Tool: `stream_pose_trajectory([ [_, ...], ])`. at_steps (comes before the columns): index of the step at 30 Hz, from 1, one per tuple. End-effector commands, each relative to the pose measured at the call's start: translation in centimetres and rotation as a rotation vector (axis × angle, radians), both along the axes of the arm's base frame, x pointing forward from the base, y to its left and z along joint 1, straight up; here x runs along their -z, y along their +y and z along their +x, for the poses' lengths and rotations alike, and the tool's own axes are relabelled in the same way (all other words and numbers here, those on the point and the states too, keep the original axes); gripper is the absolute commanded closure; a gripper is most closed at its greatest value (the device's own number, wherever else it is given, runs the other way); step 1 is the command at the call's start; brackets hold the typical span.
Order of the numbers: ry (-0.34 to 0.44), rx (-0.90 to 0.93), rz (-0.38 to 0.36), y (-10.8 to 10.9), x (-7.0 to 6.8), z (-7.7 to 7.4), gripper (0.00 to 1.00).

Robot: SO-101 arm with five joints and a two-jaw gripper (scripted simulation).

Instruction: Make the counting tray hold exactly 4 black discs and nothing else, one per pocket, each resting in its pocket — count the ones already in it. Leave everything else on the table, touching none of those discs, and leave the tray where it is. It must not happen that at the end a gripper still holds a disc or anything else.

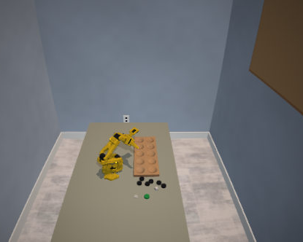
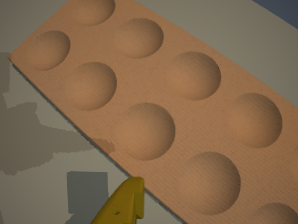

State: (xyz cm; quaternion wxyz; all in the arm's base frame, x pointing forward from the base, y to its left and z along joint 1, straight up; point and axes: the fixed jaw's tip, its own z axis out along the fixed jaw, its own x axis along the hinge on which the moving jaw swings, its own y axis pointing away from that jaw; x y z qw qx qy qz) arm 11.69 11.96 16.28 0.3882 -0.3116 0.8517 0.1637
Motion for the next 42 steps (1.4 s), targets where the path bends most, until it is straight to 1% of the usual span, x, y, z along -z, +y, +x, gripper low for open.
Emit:
stream_pose_trajectory([
  [1,-0.032,-0.002,0.032,0.18,-1.01,0.14,0.00],
  [33,-0.032,0.000,0.031,0.16,-1.00,0.16,0.00],
  [42,-0.020,0.031,0.020,-0.25,-0.78,0.51,0.00],
])
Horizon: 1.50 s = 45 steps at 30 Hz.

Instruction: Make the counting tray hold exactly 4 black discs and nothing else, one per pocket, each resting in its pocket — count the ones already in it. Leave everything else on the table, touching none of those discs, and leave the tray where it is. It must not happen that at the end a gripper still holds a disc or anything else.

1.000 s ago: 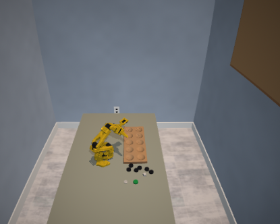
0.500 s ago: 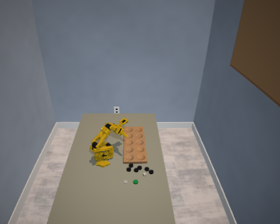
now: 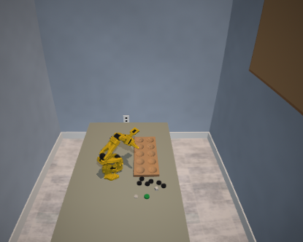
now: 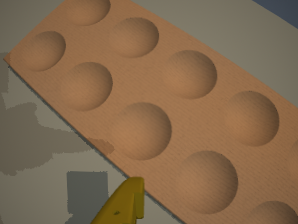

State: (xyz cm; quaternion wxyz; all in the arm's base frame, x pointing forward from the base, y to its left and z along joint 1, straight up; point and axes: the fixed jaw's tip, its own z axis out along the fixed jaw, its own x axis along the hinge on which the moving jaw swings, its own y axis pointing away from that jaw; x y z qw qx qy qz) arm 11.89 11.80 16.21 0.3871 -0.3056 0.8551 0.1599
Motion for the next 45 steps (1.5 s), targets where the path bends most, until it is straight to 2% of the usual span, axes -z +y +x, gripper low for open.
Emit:
stream_pose_trajectory([
  [1,-0.021,0.024,0.020,-0.2,-0.8,0.4,0.00],
  [11,0.015,0.111,-0.010,-1.4,-0.2,1.3,0.00],
  [29,0.148,0.397,-0.086,-5.7,1.7,3.1,0.00],
  [38,0.234,0.557,-0.113,-8.3,2.7,3.4,0.00],
  [45,0.275,0.628,-0.121,-9.4,3.1,3.4,0.00],
])
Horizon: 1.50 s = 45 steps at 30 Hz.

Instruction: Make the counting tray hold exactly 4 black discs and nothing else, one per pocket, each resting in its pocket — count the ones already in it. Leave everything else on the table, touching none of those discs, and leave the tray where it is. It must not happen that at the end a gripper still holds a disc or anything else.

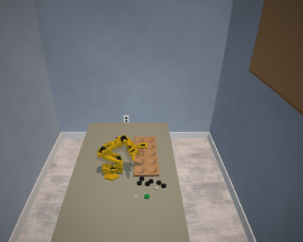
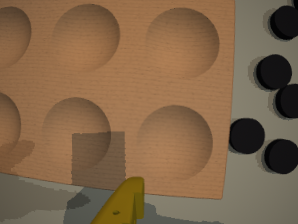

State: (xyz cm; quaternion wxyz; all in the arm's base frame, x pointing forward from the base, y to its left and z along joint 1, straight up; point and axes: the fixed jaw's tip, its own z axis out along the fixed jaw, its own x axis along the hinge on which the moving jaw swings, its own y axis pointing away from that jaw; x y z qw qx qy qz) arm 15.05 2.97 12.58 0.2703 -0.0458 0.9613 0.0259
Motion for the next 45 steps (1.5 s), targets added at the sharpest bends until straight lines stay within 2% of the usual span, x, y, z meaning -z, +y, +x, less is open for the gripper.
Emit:
stream_pose_trajectory([
  [1,-0.012,0.053,0.003,-0.8,-0.5,0.2,0.00],
  [10,0.027,0.126,-0.001,-1.9,-0.1,0.1,0.00],
  [45,0.042,0.147,-0.003,-2.3,0.2,-0.2,0.00],
])
